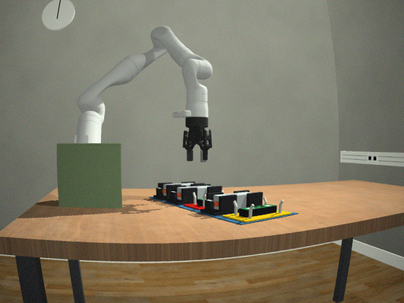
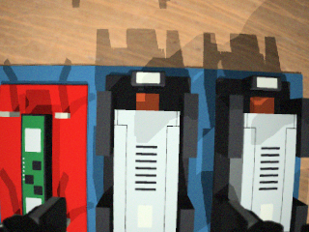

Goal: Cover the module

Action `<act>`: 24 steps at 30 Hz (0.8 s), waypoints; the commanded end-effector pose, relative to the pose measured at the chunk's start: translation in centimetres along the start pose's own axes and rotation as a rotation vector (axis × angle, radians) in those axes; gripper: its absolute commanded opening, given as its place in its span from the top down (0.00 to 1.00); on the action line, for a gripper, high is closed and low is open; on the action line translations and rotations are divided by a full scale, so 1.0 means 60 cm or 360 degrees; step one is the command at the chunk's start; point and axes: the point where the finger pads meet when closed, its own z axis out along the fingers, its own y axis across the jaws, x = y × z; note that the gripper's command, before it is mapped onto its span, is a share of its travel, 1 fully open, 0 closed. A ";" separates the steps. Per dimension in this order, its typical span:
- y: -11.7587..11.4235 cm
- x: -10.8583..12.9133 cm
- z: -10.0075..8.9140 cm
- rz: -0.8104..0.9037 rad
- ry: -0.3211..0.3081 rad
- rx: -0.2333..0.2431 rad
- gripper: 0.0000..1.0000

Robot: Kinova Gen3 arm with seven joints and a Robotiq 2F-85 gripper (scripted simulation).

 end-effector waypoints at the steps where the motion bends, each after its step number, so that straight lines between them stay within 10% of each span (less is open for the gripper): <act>1: 0.000 -0.001 -0.011 0.0000 0.0000 -0.0001 0.00; 24: 0.000 -0.001 0.005 0.0000 0.0000 -0.0001 0.00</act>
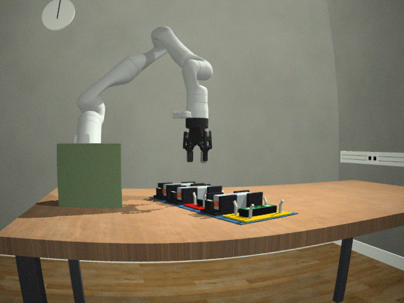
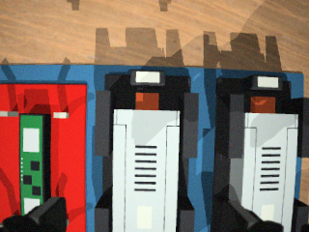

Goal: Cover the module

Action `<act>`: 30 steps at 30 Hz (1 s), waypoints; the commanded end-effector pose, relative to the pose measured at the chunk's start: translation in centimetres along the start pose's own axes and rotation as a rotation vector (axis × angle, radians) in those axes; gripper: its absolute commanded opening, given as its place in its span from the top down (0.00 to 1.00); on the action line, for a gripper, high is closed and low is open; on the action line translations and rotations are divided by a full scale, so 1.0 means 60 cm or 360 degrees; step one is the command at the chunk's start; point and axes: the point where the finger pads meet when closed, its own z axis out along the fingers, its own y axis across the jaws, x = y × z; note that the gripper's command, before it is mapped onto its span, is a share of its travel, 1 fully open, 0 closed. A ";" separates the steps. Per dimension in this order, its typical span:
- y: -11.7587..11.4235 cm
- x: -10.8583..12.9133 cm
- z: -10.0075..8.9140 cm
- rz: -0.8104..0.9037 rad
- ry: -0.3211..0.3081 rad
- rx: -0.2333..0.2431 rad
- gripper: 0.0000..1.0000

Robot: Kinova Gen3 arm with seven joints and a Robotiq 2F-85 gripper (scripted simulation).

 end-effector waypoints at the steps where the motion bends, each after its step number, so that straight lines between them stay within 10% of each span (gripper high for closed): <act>1: -0.001 0.000 0.001 0.0000 -0.0002 0.0002 0.00; 30: -0.001 0.000 0.006 0.0000 -0.0002 0.0002 0.00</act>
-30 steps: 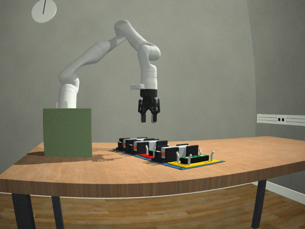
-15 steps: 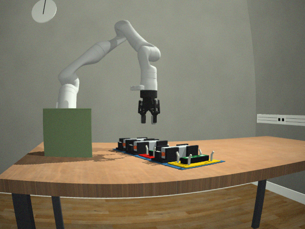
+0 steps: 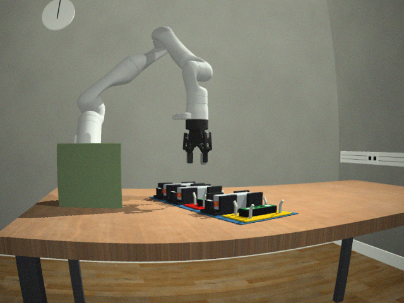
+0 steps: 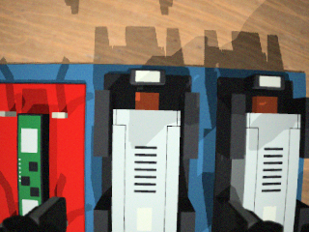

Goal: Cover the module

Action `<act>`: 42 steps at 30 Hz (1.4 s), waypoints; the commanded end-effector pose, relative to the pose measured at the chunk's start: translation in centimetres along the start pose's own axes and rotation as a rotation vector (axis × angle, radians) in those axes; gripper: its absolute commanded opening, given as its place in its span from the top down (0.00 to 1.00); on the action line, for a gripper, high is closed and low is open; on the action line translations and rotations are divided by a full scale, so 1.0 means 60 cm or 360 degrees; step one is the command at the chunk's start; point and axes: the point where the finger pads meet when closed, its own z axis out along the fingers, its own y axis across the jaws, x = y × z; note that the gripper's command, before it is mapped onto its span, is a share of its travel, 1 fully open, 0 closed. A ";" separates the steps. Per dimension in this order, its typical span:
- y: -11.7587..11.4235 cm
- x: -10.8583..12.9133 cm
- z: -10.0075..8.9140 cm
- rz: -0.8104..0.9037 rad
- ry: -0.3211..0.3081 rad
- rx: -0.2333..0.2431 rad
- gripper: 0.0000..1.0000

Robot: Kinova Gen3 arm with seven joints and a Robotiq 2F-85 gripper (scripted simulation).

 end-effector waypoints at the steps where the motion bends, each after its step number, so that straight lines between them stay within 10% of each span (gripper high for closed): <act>1: -0.001 0.000 -0.001 0.0000 -0.0002 0.0002 0.00; 29: 0.199 0.001 0.008 0.0000 -0.0002 0.0002 0.00; 42: 0.203 0.001 0.008 0.0000 -0.0002 0.0001 0.00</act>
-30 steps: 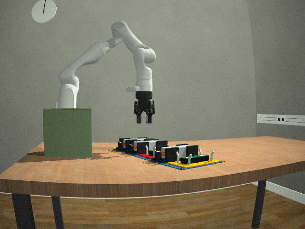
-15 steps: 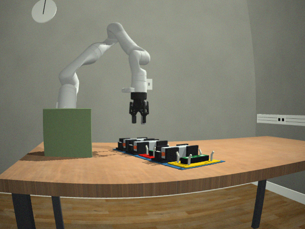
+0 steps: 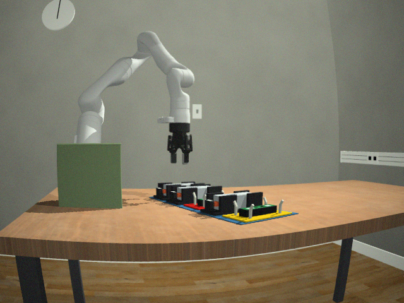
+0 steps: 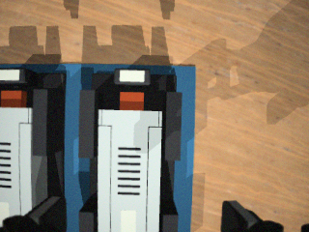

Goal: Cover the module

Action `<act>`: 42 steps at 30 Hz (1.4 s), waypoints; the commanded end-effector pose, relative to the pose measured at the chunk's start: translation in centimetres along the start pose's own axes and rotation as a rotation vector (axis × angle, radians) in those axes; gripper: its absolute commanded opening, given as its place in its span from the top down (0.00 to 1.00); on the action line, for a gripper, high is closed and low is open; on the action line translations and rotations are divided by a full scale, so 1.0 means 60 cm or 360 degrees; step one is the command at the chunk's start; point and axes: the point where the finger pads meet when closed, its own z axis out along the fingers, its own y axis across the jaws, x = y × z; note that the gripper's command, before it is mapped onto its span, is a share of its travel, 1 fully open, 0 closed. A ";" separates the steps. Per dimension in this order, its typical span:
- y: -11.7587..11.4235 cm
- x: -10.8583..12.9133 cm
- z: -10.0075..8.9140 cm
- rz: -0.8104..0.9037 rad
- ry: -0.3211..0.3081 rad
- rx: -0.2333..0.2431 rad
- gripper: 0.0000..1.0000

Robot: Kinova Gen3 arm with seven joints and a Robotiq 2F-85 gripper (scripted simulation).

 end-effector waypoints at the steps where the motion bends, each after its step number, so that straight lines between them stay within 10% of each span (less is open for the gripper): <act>1: 0.002 -0.001 -0.001 0.0000 -0.0002 0.0001 0.00; 42: -0.015 -0.001 -0.002 0.0000 -0.0002 0.0001 0.00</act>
